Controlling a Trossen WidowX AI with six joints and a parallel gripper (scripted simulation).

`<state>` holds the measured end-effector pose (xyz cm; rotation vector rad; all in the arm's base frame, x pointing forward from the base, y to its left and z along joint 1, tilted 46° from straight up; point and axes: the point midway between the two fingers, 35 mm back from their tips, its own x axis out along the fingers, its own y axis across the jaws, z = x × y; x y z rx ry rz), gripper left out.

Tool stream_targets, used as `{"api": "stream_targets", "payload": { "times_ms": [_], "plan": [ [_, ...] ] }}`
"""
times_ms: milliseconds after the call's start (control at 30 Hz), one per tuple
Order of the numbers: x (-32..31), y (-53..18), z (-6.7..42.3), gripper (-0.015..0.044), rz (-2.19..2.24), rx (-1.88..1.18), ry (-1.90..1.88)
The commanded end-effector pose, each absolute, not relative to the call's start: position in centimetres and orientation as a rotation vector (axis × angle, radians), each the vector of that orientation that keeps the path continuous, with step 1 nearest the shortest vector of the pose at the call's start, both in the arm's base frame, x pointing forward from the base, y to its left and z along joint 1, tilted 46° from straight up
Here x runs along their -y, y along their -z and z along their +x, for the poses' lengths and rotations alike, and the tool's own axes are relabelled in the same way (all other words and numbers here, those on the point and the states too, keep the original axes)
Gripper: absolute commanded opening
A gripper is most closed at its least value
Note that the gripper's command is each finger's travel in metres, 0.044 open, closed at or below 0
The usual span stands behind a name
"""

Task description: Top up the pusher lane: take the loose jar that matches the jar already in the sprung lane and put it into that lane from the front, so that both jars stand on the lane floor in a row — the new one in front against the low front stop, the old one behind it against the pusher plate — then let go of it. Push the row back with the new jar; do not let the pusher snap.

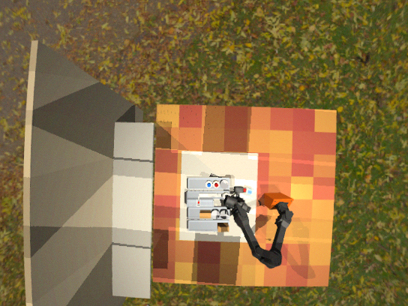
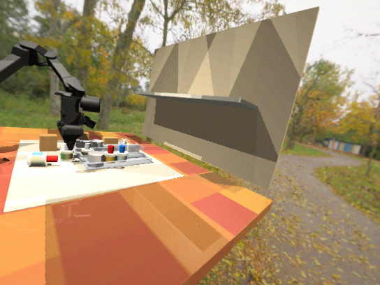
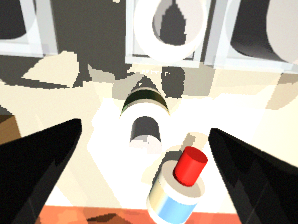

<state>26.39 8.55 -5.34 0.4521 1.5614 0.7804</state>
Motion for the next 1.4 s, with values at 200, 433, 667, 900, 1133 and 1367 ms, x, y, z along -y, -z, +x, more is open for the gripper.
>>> {"api": "stream_targets", "payload": {
  "times_ms": [200,433,667,900,1133,1367],
  "plan": [
    [-9.7,6.6,25.6,0.044,0.466,-1.58,-0.78],
    [-10.3,7.2,25.4,0.044,0.467,-1.58,-0.781],
    [-10.3,7.2,25.4,0.0256,0.467,-1.58,-0.781],
    [-10.3,7.2,25.4,0.017,0.467,-1.58,-0.781],
    [-8.8,5.8,26.2,0.0006,0.463,-1.58,-0.776],
    [-5.6,2.6,27.2,0.0,0.461,-1.58,-0.773]
  ]
}}
